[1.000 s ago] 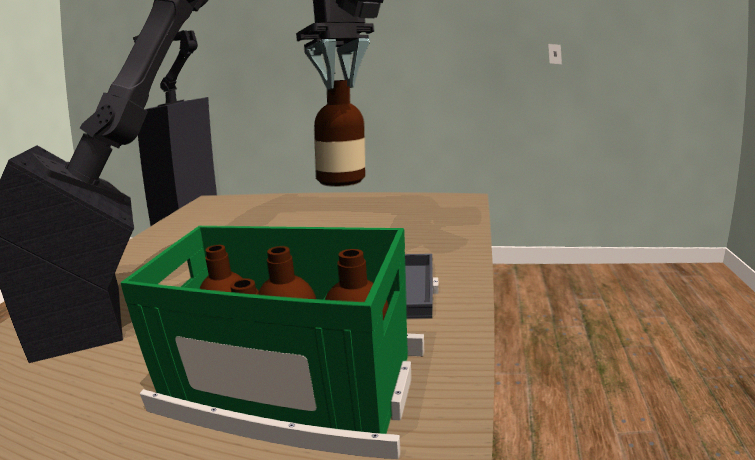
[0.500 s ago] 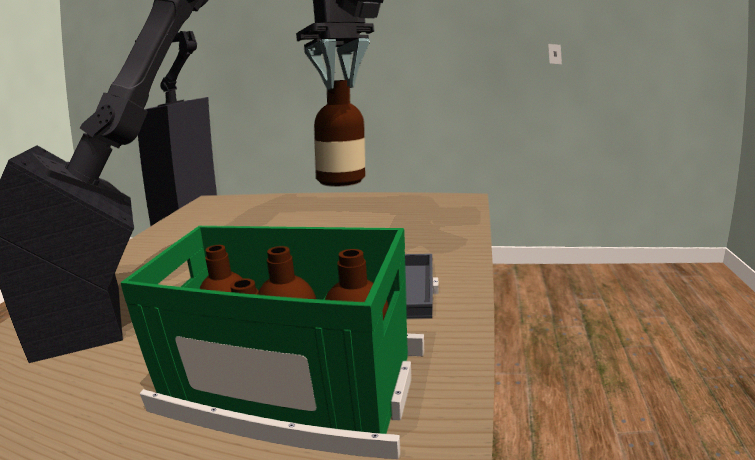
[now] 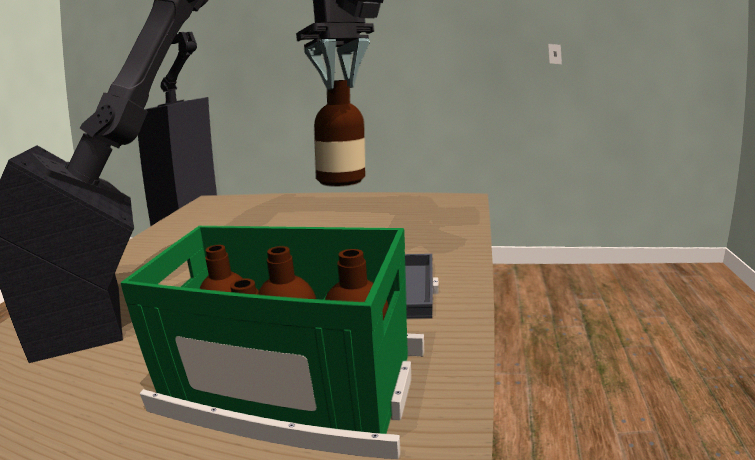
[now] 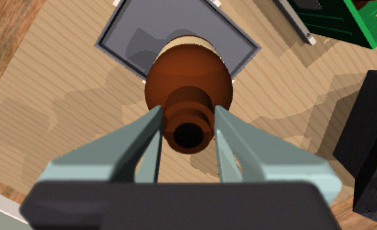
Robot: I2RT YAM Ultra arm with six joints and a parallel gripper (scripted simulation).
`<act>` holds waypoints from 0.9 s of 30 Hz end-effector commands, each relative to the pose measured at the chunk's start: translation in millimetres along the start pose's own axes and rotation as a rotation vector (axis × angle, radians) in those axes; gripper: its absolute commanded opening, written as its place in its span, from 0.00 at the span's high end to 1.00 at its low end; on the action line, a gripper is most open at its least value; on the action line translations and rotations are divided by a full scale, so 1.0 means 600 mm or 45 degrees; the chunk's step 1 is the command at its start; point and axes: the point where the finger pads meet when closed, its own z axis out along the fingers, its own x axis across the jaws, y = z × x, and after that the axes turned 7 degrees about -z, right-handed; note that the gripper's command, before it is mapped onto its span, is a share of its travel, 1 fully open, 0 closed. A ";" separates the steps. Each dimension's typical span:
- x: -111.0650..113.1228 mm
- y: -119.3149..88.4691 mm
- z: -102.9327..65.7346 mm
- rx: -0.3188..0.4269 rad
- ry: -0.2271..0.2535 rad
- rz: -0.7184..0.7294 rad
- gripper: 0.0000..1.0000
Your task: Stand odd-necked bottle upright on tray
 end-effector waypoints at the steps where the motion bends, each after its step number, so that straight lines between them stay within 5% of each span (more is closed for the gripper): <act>1: 0.013 -0.001 -0.050 -0.087 0.060 -0.022 1.00; 27: 0.022 -0.001 -0.054 -0.095 0.058 -0.008 1.00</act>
